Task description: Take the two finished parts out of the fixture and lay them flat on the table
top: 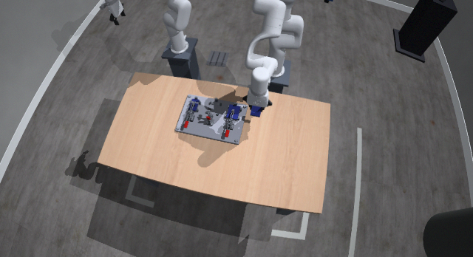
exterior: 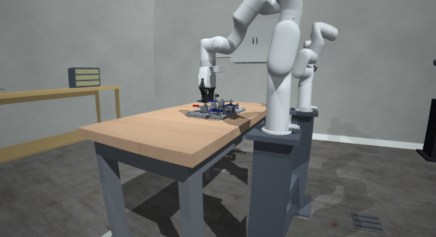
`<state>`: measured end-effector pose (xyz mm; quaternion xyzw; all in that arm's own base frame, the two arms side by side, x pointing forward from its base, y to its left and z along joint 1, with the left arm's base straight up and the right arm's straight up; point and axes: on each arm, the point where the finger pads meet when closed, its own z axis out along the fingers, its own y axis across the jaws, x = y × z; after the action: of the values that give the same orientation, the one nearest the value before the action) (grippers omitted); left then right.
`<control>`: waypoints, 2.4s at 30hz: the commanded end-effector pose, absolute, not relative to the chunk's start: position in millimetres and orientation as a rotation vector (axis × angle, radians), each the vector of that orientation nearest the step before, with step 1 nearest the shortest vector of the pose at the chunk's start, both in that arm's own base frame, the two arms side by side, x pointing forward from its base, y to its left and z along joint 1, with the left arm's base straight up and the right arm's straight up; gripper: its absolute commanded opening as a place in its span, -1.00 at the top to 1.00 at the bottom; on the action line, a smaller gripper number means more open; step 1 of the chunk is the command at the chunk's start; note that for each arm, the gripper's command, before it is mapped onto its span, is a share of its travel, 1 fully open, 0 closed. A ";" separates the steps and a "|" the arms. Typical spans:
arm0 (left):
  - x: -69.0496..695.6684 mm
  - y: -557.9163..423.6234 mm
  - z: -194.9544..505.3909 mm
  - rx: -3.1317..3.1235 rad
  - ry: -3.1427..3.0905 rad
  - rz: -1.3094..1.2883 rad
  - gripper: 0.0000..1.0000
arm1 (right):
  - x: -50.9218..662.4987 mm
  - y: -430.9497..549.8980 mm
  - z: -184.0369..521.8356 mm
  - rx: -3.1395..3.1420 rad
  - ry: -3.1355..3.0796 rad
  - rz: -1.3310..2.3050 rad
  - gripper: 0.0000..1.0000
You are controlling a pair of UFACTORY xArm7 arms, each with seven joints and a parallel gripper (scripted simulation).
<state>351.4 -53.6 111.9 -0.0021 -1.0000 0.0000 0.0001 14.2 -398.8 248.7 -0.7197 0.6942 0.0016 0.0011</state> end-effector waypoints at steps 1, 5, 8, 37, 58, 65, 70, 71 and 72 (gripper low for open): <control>352.7 -53.7 113.1 -0.007 -3.145 0.000 1.00 | 14.4 -399.7 250.0 -2.261 2.181 0.000 -1.00; 352.7 -53.7 113.1 -0.007 -3.145 0.000 1.00 | 14.4 -399.7 250.0 -2.261 2.181 0.000 -1.00; 352.7 -53.7 113.1 -0.006 -3.145 0.000 1.00 | 14.4 -399.7 250.0 -2.261 2.181 0.000 -1.00; 352.8 -53.6 91.2 -0.006 -3.145 0.000 1.00 | 14.4 -399.7 250.0 -2.261 2.181 0.000 -1.00; 352.8 -53.5 49.5 -0.006 -3.145 0.000 1.00 | 14.4 -399.7 250.0 -2.261 2.181 0.000 -1.00; 352.8 -53.5 37.1 -0.006 -3.145 0.000 1.00 | 14.4 -399.7 250.0 -2.261 2.181 0.000 -1.00; 352.8 -53.5 32.0 -0.006 -3.145 0.000 1.00 | 14.4 -399.7 250.0 -2.261 2.181 0.000 -1.00; 352.8 -53.5 31.4 -0.006 -3.145 0.000 1.00 | 14.4 -399.7 250.0 -2.261 2.181 0.000 -1.00; 352.8 -53.5 31.4 -0.006 -3.145 0.000 1.00 | 14.4 -399.7 250.0 -2.261 2.181 0.000 -1.00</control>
<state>350.9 -53.4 34.1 -0.0022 -1.0000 0.0005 0.0005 14.2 -398.8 248.7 -0.7197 0.6942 0.0016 0.0011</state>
